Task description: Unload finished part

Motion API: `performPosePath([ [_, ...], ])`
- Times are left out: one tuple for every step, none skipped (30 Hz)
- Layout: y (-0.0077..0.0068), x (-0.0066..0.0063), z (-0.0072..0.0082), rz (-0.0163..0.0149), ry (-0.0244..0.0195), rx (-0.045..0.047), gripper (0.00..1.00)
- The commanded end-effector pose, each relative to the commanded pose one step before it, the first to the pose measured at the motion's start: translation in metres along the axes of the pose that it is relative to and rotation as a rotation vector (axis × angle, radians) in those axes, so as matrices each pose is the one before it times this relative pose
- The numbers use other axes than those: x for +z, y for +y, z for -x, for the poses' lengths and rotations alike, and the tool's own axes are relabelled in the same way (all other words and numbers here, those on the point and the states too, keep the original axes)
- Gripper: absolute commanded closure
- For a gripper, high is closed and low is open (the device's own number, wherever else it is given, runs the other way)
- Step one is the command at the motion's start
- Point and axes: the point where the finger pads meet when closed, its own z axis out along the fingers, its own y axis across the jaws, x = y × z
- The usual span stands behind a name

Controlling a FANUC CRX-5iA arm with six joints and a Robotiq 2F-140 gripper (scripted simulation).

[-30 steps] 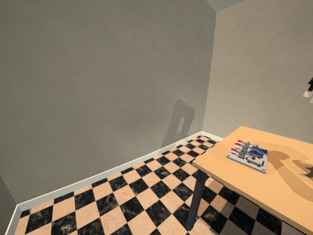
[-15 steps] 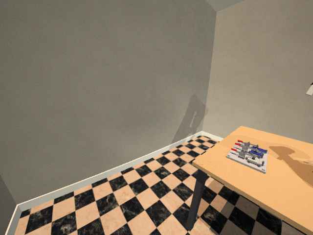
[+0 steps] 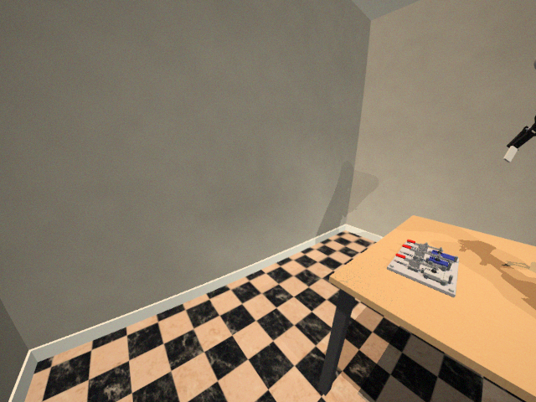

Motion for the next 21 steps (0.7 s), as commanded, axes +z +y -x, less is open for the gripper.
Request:
performPosePath([
  [-0.02996,-0.00485,-0.00728,0.05766,-0.00536,-0.15726,0.00],
  [-0.00673,0.00024,-0.00185,0.01212,-0.00106,-0.03441,0.00],
  [-0.00670,0.00045,-0.00192,0.01205,-0.00099,-0.03444,0.00],
  [0.00000,0.00000,0.00000,0.00000,0.00000,0.00000,0.00],
  [0.00000,0.00000,0.00000,0.00000,0.00000,0.00000,0.00],
  [-0.01906,0.00263,-0.00519,0.03395,-0.00254,-0.09814,0.00],
  [-0.00495,0.00090,-0.00163,0.00888,-0.00061,-0.02595,0.00],
  [-0.00091,0.00017,-0.00031,0.00164,-0.00011,-0.00479,0.00],
  [0.00000,0.00000,0.00000,0.00000,0.00000,0.00000,0.00],
  [0.00000,0.00000,0.00000,0.00000,0.00000,0.00000,0.00],
  [0.00000,0.00000,0.00000,0.00000,0.00000,0.00000,0.00],
  [0.00000,0.00000,0.00000,0.00000,0.00000,0.00000,0.00],
  [0.00000,0.00000,0.00000,0.00000,0.00000,0.00000,0.00],
  [0.00000,0.00000,0.00000,0.00000,0.00000,0.00000,0.00],
  [0.00000,0.00000,0.00000,0.00000,0.00000,0.00000,0.00],
  [0.00000,0.00000,0.00000,0.00000,0.00000,0.00000,0.00],
  [0.00000,0.00000,0.00000,0.00000,0.00000,0.00000,0.00],
  [0.00000,0.00000,0.00000,0.00000,0.00000,0.00000,0.00],
  [0.00000,0.00000,0.00000,0.00000,0.00000,0.00000,0.00],
  [0.00000,0.00000,0.00000,0.00000,0.00000,0.00000,0.00],
  [0.00000,0.00000,0.00000,0.00000,0.00000,0.00000,0.00],
])
